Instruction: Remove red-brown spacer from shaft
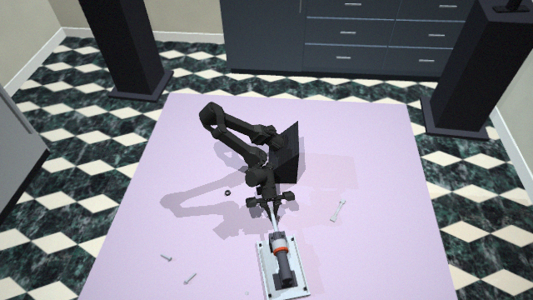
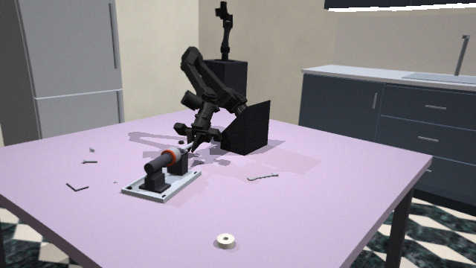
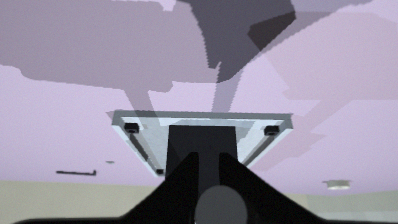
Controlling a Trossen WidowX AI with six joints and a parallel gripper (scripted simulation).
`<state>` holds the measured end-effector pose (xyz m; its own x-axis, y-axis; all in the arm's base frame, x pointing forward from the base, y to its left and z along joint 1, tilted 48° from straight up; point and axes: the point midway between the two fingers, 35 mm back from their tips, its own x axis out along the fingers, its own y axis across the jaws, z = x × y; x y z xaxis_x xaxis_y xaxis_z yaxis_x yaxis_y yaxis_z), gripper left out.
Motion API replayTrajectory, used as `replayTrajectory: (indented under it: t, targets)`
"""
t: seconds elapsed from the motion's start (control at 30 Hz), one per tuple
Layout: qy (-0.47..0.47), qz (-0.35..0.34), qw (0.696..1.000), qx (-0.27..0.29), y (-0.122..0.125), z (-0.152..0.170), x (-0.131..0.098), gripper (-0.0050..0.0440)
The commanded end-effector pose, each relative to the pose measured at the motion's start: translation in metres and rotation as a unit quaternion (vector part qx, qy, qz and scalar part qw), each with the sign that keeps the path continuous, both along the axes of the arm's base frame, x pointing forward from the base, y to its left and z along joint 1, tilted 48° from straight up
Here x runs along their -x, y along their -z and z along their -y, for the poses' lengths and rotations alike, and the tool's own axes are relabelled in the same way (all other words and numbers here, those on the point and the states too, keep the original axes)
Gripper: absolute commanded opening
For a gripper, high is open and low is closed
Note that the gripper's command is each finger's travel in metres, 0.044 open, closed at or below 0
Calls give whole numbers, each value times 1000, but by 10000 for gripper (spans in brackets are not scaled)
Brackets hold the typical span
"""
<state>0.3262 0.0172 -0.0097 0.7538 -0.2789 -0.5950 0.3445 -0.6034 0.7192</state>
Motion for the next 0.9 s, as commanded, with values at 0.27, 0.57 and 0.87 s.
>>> replayTrajectory:
  t: [0.27,0.57,0.87]
  targets:
    - [-3,8,1000,-2,-6,-1,0,-50]
    - [-3,9,1000,-2,-6,-1,1,-50]
    - [-3,8,1000,-2,-6,0,1,-50]
